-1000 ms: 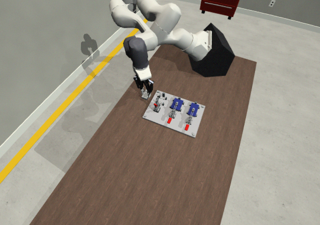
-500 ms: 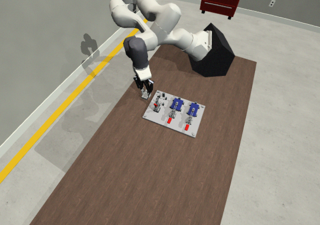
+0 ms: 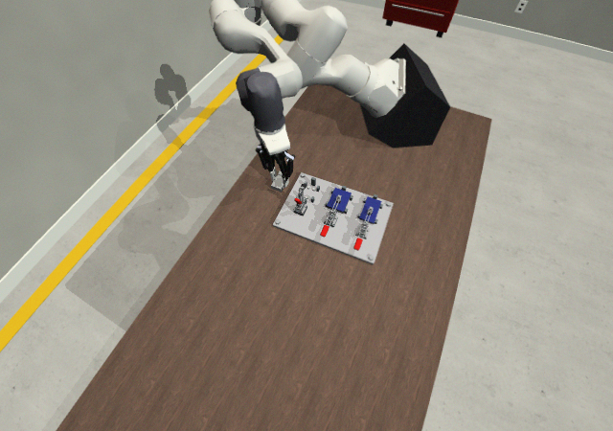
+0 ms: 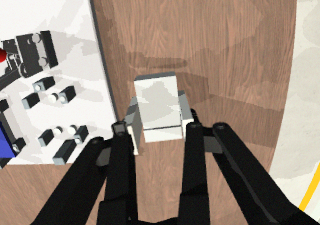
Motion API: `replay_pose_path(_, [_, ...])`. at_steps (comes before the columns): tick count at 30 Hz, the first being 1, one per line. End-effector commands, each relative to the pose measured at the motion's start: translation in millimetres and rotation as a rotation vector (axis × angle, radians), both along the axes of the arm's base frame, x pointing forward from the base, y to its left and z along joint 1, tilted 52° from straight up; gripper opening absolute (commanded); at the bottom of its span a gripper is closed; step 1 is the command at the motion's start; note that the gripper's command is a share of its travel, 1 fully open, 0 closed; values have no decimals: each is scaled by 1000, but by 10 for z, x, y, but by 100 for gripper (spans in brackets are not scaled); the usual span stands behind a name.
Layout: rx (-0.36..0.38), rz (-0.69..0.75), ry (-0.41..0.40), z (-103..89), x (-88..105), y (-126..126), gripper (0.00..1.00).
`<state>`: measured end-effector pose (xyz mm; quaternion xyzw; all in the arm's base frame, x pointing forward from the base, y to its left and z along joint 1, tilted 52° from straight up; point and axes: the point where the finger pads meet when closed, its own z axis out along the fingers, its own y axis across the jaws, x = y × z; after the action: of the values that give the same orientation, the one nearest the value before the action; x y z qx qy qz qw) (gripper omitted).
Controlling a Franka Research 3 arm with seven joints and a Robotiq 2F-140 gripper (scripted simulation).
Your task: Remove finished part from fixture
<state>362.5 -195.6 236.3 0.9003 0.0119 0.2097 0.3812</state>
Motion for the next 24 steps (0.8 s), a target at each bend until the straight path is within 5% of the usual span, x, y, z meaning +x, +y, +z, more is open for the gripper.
replay_pose_path(1, [3,4,-5,-80,39,-45,0])
replay_pose_path(24, [3,4,-5,-108,47,-67,0])
